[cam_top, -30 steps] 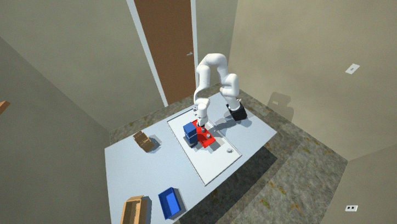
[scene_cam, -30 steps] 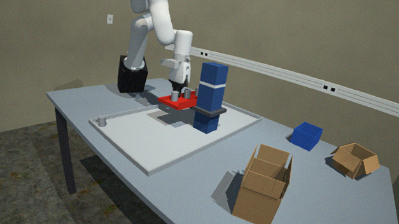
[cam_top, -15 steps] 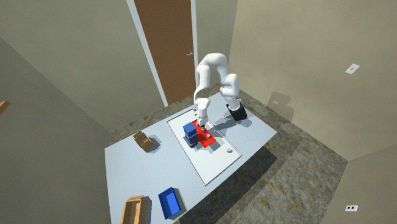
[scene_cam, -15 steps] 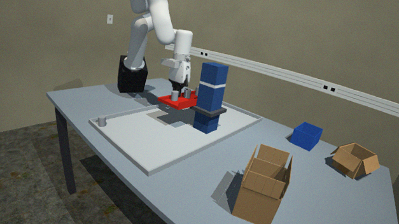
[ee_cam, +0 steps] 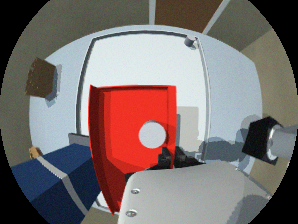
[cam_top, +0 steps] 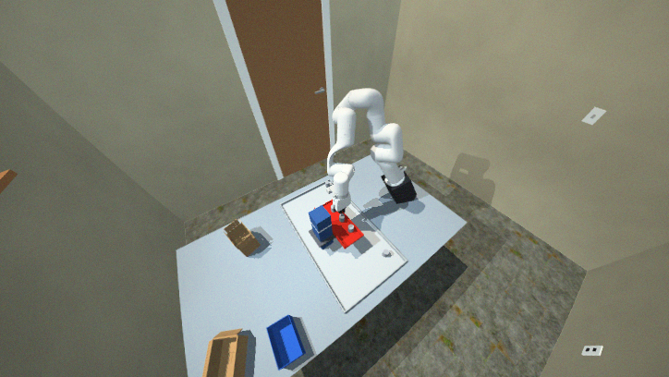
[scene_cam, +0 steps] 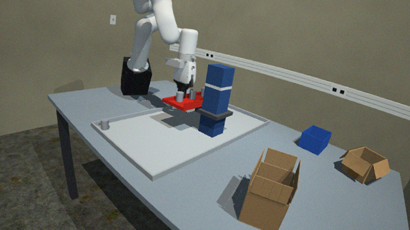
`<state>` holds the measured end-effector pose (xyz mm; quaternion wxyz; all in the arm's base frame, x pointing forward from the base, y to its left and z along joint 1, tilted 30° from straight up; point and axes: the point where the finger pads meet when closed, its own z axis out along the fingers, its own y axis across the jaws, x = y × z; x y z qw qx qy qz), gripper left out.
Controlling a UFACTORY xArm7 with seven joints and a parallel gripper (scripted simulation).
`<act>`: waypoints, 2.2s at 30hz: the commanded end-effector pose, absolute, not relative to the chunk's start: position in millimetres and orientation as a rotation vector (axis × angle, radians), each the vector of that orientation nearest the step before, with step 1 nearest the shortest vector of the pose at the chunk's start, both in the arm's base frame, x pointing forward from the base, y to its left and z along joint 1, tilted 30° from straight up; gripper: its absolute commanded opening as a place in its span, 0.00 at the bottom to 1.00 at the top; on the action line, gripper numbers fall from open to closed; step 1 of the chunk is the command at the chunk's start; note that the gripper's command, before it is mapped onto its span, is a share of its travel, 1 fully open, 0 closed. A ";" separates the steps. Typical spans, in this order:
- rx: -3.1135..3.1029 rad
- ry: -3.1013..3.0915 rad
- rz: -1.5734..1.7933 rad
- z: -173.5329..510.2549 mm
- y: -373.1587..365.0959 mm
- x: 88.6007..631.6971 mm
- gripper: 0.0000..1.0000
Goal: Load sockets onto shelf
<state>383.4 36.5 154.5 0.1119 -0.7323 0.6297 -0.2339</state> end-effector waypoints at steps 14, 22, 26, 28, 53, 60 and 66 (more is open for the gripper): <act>-2.147 1.845 -0.689 170.2 39.2 376.7 0.00; -2.147 1.845 -0.689 176.6 40.2 373.1 0.00; -2.147 1.845 -0.689 180.9 40.8 370.7 0.00; -2.147 1.845 -0.689 183.0 41.1 369.5 0.00; -2.147 1.845 -0.689 199.8 43.6 360.0 0.00; -2.147 1.845 -0.689 202.2 44.0 358.7 0.00; -2.147 1.845 -0.689 203.0 44.1 358.2 0.00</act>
